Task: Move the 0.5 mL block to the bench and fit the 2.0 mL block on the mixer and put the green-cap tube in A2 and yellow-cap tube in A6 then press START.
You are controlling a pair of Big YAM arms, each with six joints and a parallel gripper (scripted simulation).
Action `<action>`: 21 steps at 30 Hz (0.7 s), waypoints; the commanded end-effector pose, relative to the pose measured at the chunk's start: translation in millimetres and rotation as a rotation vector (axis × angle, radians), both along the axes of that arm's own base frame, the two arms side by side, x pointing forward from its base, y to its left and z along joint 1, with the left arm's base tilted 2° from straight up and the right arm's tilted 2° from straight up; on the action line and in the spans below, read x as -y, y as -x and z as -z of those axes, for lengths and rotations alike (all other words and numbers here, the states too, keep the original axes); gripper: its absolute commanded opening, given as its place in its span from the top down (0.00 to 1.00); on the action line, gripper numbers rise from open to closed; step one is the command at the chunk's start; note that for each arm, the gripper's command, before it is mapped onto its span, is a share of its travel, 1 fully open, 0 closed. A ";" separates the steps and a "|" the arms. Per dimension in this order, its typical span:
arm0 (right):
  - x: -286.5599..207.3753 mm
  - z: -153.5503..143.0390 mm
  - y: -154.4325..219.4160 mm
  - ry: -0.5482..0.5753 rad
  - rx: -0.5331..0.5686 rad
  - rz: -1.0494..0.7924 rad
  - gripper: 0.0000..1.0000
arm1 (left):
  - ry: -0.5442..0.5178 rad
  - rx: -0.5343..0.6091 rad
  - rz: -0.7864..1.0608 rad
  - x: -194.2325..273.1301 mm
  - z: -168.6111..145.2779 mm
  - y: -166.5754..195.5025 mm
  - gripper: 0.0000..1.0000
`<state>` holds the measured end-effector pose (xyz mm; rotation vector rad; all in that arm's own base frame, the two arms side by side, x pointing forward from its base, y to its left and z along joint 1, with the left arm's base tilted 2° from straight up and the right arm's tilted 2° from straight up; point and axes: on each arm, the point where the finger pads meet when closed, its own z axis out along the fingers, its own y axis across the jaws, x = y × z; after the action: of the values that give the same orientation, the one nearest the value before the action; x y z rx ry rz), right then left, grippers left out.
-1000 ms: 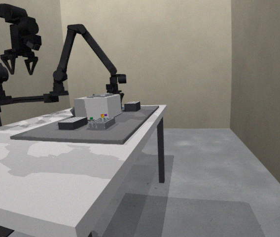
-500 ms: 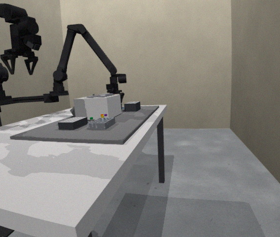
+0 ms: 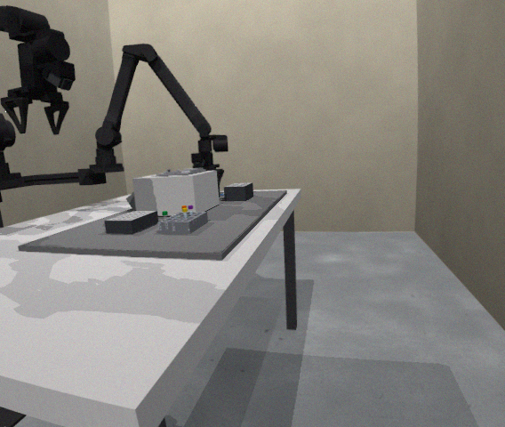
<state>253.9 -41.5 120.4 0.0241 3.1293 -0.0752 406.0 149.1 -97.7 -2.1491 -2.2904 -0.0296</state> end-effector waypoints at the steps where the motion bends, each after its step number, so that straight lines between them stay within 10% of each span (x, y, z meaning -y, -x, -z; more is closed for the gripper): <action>1: 2.6 -0.4 -1.9 0.001 0.009 0.015 0.00 | -0.012 0.040 0.015 -0.6 -12.5 -10.9 0.00; 21: 4.2 -13.8 -15.0 0.005 0.043 0.017 0.00 | -0.004 0.017 0.014 0.5 2.3 -5.2 0.00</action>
<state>252.5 -41.3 119.0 0.0239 3.1332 -0.0746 409.0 150.2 -96.7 -2.1530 -2.2947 -0.0483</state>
